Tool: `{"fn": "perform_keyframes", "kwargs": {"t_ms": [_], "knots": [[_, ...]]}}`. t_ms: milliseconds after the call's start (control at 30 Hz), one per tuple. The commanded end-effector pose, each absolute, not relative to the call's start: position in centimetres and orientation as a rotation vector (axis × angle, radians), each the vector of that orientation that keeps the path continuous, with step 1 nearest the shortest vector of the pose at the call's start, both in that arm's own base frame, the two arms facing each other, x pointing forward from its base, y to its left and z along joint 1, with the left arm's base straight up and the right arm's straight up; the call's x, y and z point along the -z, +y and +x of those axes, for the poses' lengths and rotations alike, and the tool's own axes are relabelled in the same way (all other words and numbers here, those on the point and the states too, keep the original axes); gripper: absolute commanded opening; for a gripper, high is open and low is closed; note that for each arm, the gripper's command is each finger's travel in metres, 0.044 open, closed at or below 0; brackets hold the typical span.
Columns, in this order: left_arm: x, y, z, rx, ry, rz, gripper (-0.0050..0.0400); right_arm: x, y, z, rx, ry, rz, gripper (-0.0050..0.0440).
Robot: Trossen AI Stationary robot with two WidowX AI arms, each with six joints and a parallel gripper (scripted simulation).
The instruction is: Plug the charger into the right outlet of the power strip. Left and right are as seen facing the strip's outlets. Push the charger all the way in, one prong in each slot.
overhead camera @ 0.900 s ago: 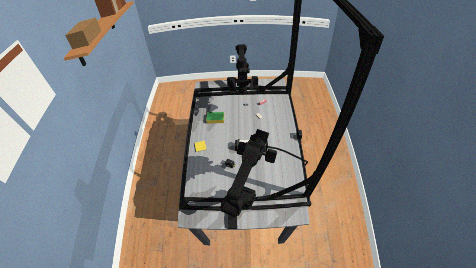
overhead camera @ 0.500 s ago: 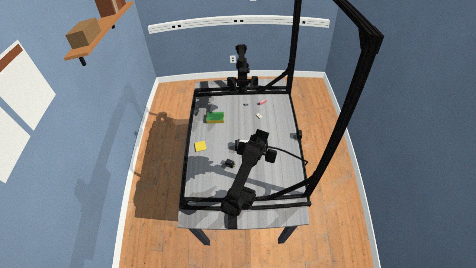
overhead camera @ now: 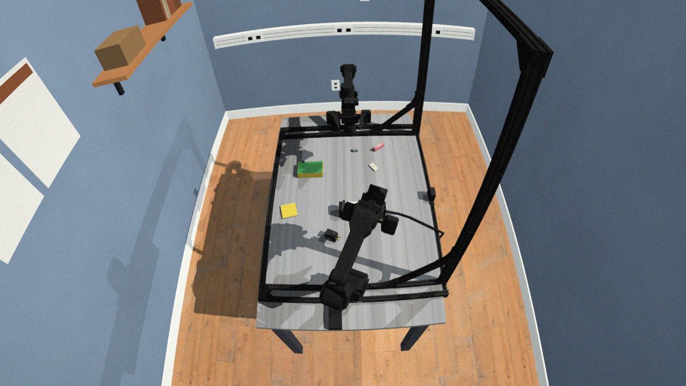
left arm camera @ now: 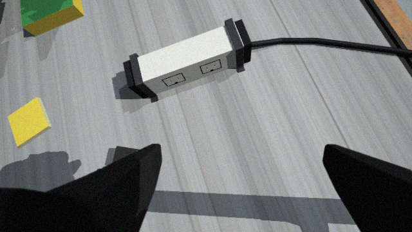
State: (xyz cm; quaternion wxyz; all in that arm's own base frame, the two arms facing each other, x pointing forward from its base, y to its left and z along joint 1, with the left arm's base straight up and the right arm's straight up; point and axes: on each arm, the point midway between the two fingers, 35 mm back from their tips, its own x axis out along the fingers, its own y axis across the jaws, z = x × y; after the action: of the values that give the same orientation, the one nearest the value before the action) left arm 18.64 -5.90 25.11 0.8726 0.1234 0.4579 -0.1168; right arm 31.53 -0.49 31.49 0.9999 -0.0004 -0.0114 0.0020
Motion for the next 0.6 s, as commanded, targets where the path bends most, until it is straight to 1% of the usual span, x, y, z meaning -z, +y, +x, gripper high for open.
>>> {"fn": "perform_keyframes", "kwargs": {"t_ms": [0, 133, 200, 333, 567], "knots": [[-25.1, -5.7, 19.5, 0.273, 0.963, 0.330, 0.0400, -33.6, -1.4, 30.8, -0.003, -0.063, -0.003, 0.0400], [-24.0, -5.0, 20.9, 0.330, 0.999, 0.483, 0.0400, -34.3, -2.9, 29.7, -0.006, -0.060, -0.009, 0.0400], [-24.0, -5.0, 20.9, 0.330, 0.999, 0.483, 0.0400, -34.3, -2.9, 29.7, -0.006, -0.060, -0.009, 0.0400], [-22.4, -3.8, 22.7, 0.414, 1.053, 0.660, 0.0400, -35.3, -4.5, 28.0, -0.009, -0.055, -0.017, 0.0400], [-19.9, -1.6, 24.7, 0.568, 1.117, 0.883, 0.0400, -36.4, -6.0, 25.4, -0.013, -0.047, -0.025, 0.0400]]}}
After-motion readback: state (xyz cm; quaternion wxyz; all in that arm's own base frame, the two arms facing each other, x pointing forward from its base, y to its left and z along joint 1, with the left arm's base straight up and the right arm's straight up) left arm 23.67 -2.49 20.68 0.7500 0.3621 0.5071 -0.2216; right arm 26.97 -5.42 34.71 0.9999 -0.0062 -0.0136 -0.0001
